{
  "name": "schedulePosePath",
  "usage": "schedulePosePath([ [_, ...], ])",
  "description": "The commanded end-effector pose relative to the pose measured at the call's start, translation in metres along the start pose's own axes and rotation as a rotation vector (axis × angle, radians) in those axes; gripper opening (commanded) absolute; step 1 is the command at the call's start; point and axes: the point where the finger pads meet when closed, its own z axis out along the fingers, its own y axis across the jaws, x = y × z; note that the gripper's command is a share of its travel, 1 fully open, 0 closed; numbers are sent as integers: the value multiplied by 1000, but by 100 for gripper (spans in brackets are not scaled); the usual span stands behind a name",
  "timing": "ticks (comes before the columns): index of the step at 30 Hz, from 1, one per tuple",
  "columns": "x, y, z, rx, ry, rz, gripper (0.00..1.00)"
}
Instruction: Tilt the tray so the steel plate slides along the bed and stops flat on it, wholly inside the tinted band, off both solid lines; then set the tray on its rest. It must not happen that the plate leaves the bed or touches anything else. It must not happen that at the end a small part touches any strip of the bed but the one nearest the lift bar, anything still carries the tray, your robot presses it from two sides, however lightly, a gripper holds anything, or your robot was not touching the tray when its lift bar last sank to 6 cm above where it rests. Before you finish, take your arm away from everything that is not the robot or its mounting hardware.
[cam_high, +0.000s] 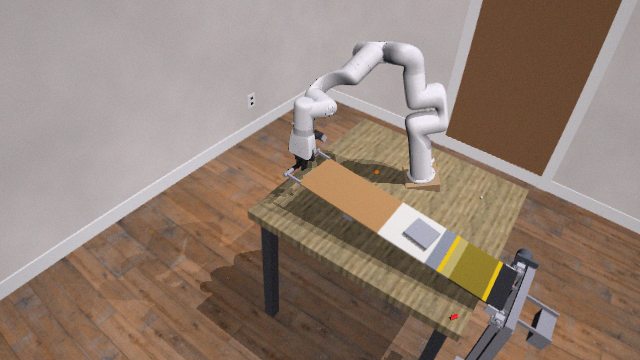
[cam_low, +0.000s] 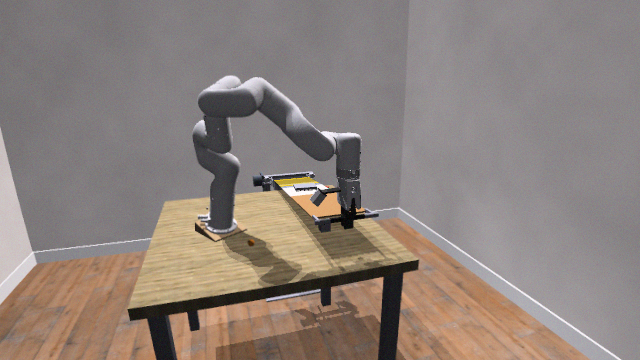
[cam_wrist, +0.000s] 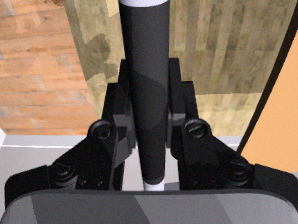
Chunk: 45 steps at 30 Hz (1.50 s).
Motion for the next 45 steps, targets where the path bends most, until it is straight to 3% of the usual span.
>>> schedulePosePath([
  [1, -1, 3, -29, 3, -4, 0, 0],
  [3, -1, 9, -66, 3, -4, 0, 0],
  [5, -1, 13, -85, 3, -4, 0, 0],
  [6, -1, 12, -80, 3, -4, 0, 0],
  [9, -1, 3, -29, 3, -4, 0, 0],
  [11, -1, 0, -10, 3, -4, 0, 0],
  [33, -1, -1, 0, 3, -4, 0, 0],
  [38, -1, 11, -76, 3, -4, 0, 0],
  [39, -1, 12, -81, 3, -4, 0, 0],
  [40, -1, 11, -76, 3, -4, 0, 0],
  [43, -1, 2, -24, 3, -4, 0, 0],
  [45, -1, 0, -5, 3, -4, 0, 0],
])
